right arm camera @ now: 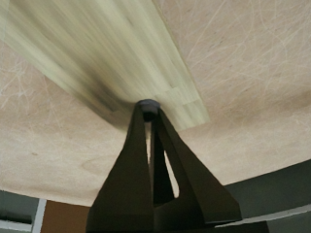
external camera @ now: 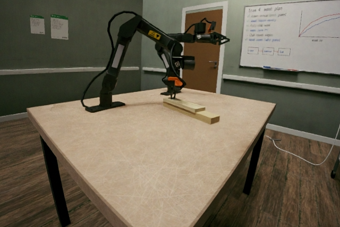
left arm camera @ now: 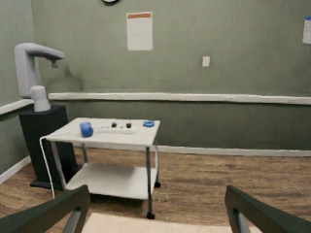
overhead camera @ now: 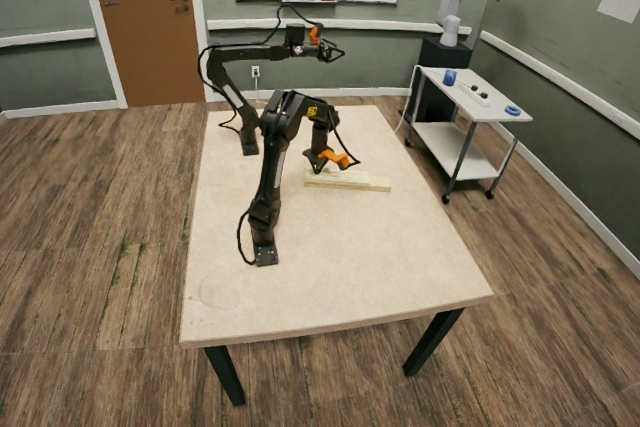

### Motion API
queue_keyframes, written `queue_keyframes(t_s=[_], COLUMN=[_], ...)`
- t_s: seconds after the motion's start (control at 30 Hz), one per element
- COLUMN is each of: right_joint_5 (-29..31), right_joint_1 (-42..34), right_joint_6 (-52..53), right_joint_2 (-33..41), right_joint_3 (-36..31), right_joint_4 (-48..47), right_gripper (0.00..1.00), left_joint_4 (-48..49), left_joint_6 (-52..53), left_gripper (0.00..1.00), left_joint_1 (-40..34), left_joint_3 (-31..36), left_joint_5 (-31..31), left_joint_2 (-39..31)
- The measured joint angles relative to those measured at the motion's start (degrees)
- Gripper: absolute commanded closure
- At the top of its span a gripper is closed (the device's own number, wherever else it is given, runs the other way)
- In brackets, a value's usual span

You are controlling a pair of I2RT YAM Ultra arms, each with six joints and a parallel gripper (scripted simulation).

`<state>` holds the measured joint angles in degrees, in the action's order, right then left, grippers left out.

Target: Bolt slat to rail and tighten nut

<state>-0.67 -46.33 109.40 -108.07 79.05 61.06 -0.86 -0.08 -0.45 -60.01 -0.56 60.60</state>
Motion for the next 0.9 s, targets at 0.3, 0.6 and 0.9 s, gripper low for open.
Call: queue_keyframes(t_s=[0.3,0.6,0.9], right_joint_5=[0.0,0.0,0.0], right_joint_1=[0.0,0.0,0.0], right_joint_6=[0.1,0.1,-0.4], right_joint_2=[0.0,0.0,0.0], right_joint_3=[0.0,0.0,0.0], right_joint_4=[0.0,0.0,0.0], right_gripper=[0.89,0.66,0.66], left_joint_4=[0.0,0.0,0.0], left_joint_6=[0.0,0.0,0.0], left_gripper=[0.0,0.0,0.0], left_joint_1=[0.0,0.0,0.0], left_joint_3=[0.0,0.0,0.0], left_joint_5=[0.0,0.0,0.0], left_joint_2=[0.0,0.0,0.0])
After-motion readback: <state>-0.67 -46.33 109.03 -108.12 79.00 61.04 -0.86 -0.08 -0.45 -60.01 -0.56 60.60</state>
